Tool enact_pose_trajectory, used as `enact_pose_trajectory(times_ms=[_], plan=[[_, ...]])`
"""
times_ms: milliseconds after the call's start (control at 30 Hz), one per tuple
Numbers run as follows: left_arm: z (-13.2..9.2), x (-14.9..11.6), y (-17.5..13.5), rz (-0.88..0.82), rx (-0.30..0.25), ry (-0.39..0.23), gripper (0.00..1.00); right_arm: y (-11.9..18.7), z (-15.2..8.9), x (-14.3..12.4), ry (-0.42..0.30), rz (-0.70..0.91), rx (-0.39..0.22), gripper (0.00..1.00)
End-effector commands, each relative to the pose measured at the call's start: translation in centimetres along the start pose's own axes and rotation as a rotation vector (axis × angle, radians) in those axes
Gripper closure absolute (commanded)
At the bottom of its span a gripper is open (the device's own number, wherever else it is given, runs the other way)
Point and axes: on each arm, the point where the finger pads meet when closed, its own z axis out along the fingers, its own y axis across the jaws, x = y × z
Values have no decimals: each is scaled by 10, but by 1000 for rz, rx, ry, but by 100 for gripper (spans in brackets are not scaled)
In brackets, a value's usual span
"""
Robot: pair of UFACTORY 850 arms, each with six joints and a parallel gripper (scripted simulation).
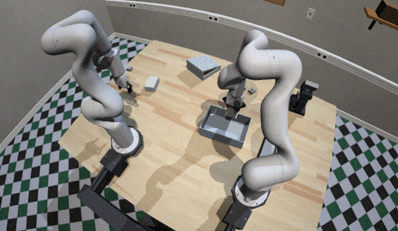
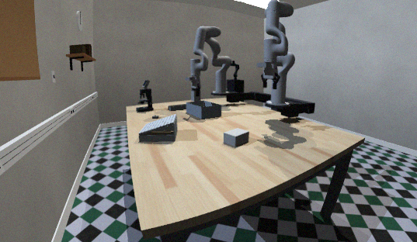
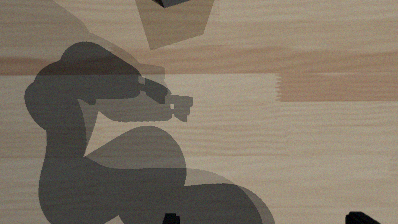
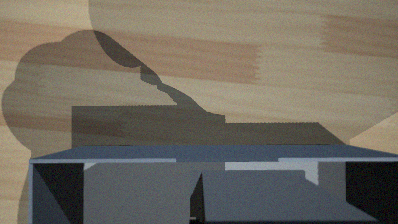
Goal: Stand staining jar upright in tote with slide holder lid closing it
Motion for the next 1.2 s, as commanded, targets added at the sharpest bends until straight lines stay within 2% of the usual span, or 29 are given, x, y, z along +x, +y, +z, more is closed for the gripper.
enact_pose_trajectory(times_ms=[0, 800, 1167], plan=[[0, 1, 0, 0, 1, 1, 0, -5, -1, 0, 2, 1, 0, 100], [0, 1, 0, 0, 1, 1, 0, -76, -1, -18, 2, 1, 1, 100], [0, 1, 0, 0, 1, 1, 0, -76, -1, -18, 2, 1, 1, 100]])
